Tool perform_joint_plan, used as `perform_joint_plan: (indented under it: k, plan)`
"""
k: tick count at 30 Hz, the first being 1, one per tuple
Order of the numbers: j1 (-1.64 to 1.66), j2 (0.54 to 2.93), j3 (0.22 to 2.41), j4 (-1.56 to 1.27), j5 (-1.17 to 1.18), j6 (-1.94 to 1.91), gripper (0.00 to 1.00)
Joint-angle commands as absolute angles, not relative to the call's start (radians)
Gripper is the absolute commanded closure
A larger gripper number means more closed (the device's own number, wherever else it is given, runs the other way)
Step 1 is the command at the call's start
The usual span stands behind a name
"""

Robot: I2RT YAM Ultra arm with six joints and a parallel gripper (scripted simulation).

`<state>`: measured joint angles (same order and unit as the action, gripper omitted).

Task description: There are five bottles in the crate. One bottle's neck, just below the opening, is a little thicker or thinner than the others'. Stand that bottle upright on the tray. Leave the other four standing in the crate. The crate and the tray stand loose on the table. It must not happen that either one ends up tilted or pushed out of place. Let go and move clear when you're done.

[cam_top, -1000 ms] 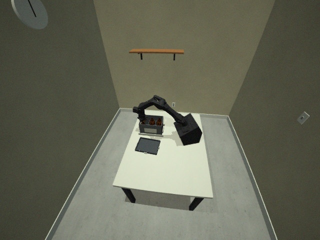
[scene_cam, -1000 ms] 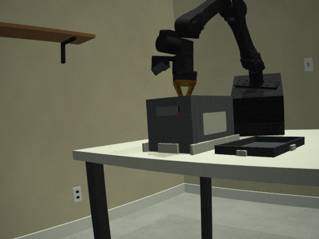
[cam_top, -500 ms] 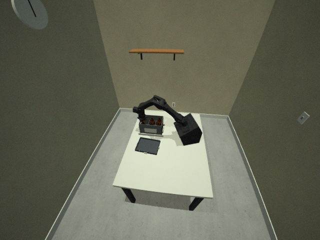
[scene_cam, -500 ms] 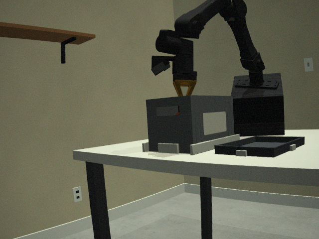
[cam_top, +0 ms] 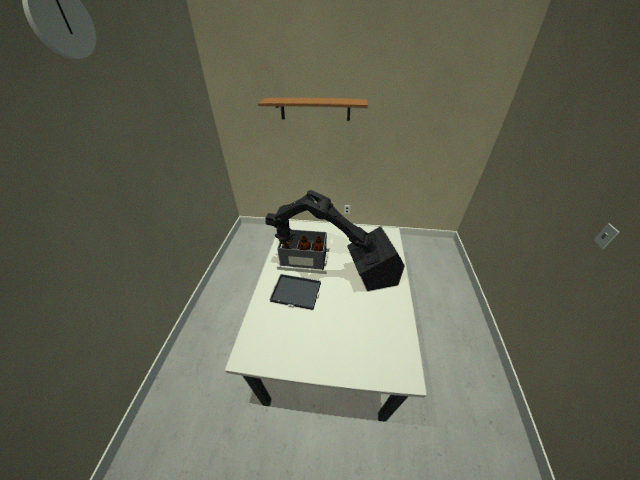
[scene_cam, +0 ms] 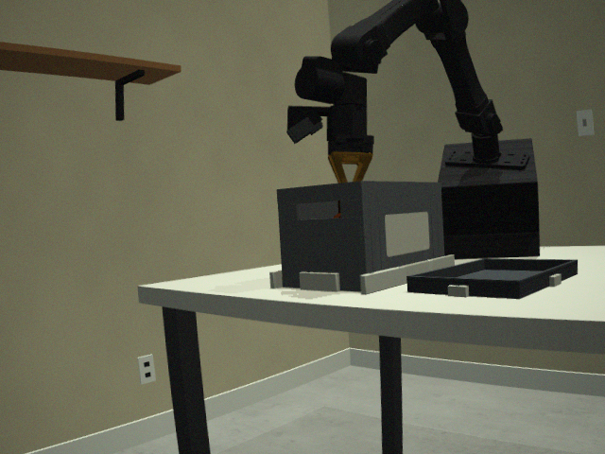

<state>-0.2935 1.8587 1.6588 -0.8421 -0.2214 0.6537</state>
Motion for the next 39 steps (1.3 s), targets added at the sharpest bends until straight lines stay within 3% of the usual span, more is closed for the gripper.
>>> perform_joint_plan:
  k: [1, 39]
  plan:
    - [-0.295, 1.861, 1.649, -0.811, -0.209, 0.658, 1.00]
    - [-0.318, 1.786, 1.691, -0.894, -0.222, 0.637, 1.00]
